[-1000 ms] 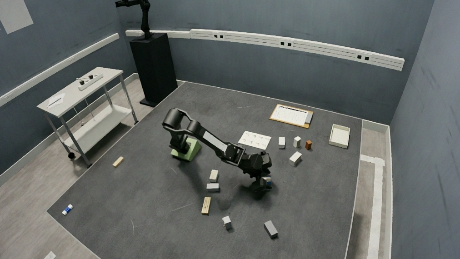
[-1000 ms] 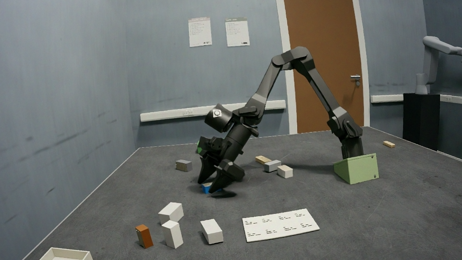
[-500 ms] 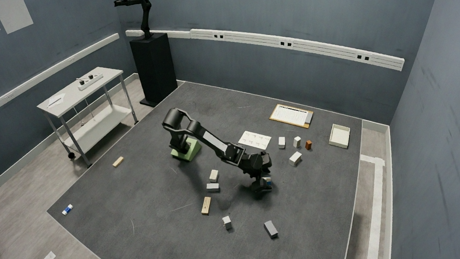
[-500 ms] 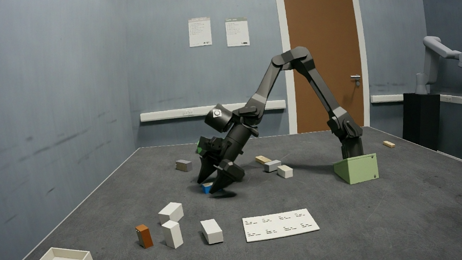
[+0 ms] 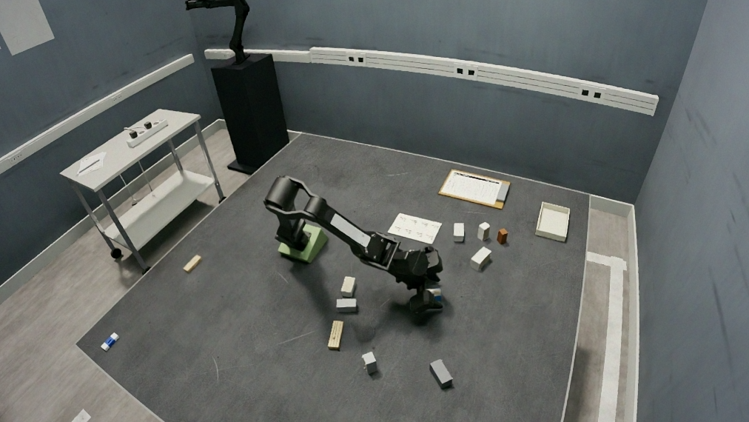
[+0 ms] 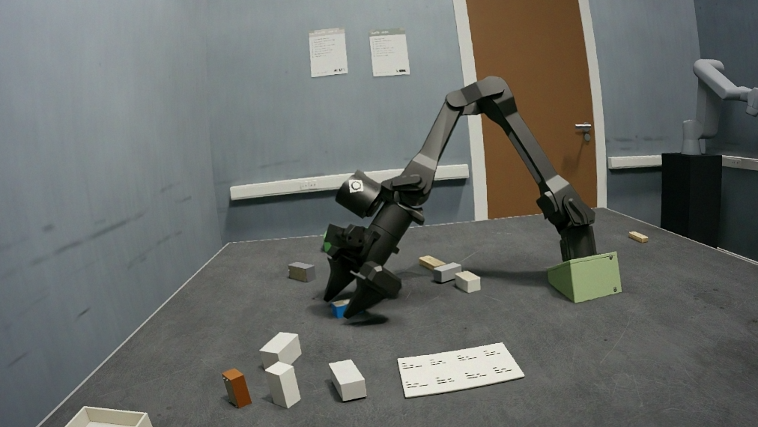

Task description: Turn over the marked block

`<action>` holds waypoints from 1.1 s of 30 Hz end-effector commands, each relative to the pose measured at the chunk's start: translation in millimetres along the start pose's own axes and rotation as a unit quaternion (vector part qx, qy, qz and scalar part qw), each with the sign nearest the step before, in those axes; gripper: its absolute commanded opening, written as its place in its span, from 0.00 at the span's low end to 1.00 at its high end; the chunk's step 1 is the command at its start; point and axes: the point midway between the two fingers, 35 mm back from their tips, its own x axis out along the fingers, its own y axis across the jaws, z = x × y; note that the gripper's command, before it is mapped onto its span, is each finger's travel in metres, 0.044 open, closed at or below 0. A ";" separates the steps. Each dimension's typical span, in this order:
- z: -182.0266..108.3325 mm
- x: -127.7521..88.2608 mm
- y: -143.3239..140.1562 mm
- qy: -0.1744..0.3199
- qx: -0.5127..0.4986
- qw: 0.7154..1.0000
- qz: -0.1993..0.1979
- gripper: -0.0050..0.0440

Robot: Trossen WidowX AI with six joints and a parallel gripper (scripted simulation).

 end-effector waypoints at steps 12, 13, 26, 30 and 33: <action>58.2 -13.0 -4.4 -0.010 0.002 1.000 -0.006 1.00; 62.7 -13.5 -4.0 -0.009 0.002 1.000 -0.006 1.00; 91.1 -20.1 -5.4 -0.009 0.003 1.000 -0.006 1.00; 91.0 -20.2 -5.4 -0.009 0.002 1.000 -0.006 1.00; 91.5 -21.2 -4.6 -0.003 0.003 1.000 -0.006 1.00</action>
